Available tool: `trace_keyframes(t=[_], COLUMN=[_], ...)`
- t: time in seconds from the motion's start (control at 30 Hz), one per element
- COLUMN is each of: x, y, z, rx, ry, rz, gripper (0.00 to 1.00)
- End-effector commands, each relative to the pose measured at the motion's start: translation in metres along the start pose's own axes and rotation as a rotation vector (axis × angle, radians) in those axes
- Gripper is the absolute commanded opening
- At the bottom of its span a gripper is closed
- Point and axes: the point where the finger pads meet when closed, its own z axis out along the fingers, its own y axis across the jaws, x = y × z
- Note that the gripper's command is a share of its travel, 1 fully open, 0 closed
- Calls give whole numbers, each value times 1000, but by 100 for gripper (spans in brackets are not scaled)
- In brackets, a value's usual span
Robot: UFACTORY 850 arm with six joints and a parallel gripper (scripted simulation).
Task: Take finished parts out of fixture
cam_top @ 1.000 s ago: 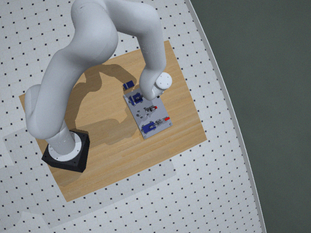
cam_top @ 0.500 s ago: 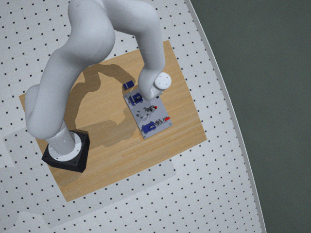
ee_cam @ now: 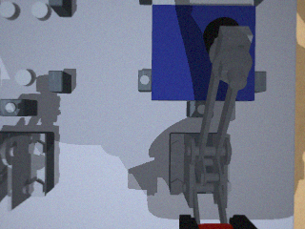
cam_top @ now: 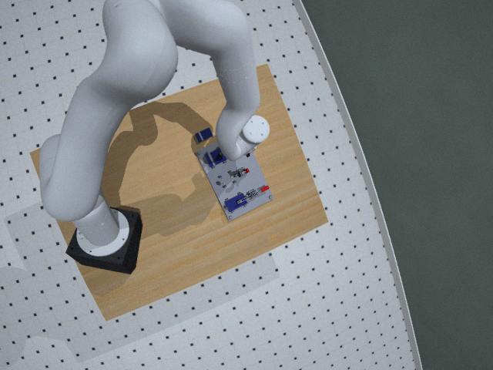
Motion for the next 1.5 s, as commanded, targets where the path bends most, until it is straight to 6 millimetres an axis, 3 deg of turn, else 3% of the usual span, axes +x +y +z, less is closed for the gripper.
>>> trace_keyframes(t=[0.0,1.47], x=[5,25], y=[0,0], z=[-3,-6], rx=[-1,-1], ry=[0,0], rz=[0,0], gripper=[0,0])
